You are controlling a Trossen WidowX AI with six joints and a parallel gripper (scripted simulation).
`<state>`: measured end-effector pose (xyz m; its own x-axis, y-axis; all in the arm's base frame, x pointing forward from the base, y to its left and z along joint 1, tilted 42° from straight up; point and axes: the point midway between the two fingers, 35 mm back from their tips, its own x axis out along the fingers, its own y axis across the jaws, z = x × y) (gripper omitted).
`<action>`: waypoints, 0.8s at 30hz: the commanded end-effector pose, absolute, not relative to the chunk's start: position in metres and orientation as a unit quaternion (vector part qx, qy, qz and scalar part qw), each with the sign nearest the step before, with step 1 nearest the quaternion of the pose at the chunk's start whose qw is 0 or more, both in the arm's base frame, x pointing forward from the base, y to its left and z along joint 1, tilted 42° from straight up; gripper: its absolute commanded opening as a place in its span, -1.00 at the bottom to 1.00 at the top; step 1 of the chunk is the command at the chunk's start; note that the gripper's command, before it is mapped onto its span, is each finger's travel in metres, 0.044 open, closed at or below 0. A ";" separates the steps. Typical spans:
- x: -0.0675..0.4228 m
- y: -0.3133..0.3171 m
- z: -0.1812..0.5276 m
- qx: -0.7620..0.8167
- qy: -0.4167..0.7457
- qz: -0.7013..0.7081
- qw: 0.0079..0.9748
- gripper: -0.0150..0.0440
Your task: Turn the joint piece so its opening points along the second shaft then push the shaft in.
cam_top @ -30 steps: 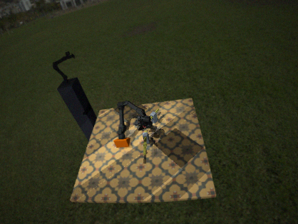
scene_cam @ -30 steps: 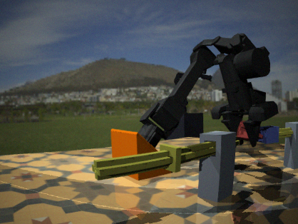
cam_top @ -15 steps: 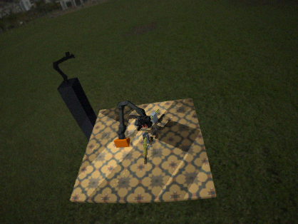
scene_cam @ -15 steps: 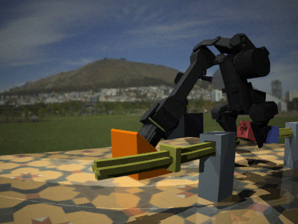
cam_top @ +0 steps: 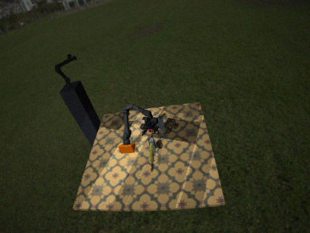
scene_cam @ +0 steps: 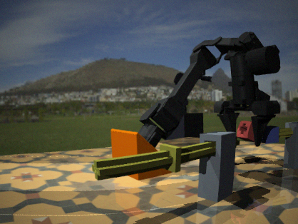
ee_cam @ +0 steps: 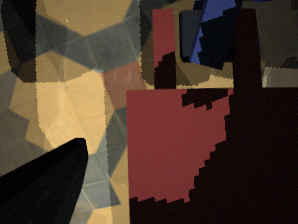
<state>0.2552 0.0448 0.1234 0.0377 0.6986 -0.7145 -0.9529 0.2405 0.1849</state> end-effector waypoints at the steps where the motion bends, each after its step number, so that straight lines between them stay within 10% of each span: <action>1: 0.256 0.039 0.135 -0.221 0.405 0.573 0.678 1.00; 24: 0.257 -0.004 0.182 -0.215 0.456 0.479 0.719 1.00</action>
